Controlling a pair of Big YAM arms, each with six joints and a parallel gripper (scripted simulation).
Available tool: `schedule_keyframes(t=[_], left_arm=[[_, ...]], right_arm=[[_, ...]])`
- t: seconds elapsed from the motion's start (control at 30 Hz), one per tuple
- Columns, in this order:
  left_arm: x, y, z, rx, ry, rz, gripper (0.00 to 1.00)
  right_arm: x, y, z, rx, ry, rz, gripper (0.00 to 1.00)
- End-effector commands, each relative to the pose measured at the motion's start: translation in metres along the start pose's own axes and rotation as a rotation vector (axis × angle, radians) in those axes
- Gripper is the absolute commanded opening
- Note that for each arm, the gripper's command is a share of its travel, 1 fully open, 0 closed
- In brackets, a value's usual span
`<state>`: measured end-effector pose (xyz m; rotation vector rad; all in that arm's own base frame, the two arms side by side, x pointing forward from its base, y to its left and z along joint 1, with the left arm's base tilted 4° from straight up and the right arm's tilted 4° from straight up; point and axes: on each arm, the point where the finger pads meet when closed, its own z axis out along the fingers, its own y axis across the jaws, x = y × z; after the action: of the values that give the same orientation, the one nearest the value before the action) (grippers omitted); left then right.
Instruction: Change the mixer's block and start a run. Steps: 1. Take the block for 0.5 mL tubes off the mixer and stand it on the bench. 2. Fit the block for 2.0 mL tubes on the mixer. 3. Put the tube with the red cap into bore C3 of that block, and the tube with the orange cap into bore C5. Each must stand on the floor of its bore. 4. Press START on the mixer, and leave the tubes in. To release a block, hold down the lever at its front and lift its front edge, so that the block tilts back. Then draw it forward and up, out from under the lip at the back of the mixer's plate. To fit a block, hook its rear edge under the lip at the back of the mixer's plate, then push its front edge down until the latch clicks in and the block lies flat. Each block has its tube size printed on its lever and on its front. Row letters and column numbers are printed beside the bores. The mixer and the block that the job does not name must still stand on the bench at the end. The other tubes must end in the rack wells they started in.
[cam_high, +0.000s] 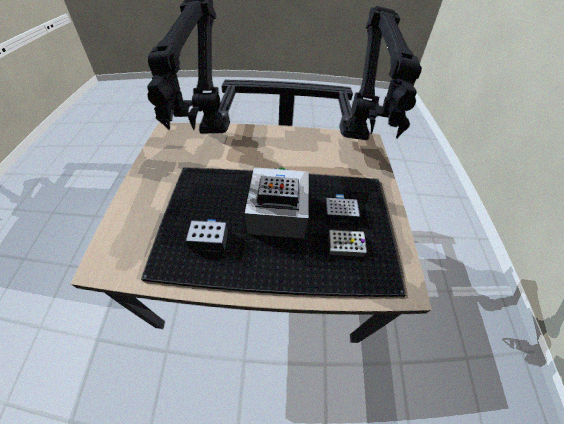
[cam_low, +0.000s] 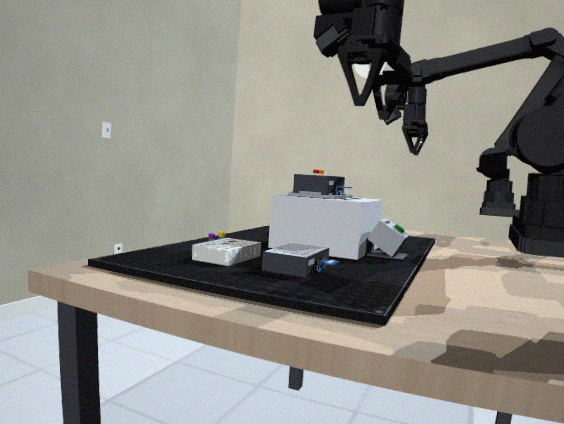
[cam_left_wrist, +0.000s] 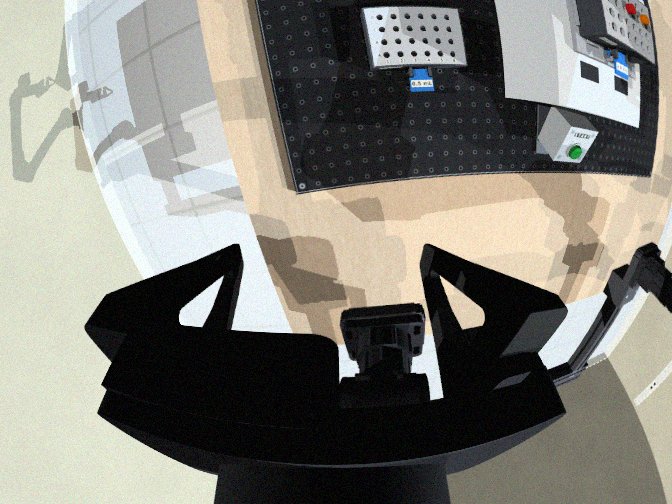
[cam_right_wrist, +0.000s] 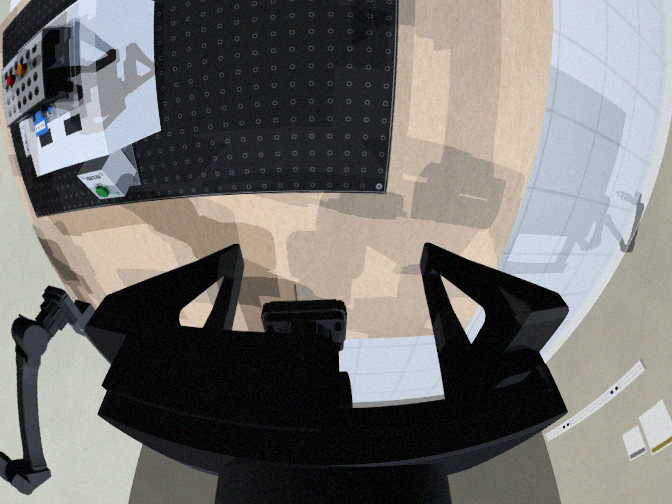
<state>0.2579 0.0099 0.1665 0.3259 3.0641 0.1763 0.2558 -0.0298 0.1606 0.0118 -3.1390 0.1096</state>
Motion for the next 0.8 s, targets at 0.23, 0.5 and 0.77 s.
schedule_keyframes(t=[0.23, 0.5, 0.77], left_arm=[[-0.006, -0.001, -0.005, 0.001, -0.006, 0.001, 1.00], [0.000, -0.003, 0.002, 0.005, 0.013, 0.003, 1.00], [-0.010, 0.000, -0.011, -0.001, -0.020, -0.001, 1.00]], right_arm=[[-0.018, -0.003, -0.026, 0.006, -0.069, 0.002, 1.00], [-0.020, -0.003, -0.028, 0.007, -0.075, 0.003, 1.00], [-0.022, -0.004, -0.032, 0.007, -0.083, 0.004, 1.00]])
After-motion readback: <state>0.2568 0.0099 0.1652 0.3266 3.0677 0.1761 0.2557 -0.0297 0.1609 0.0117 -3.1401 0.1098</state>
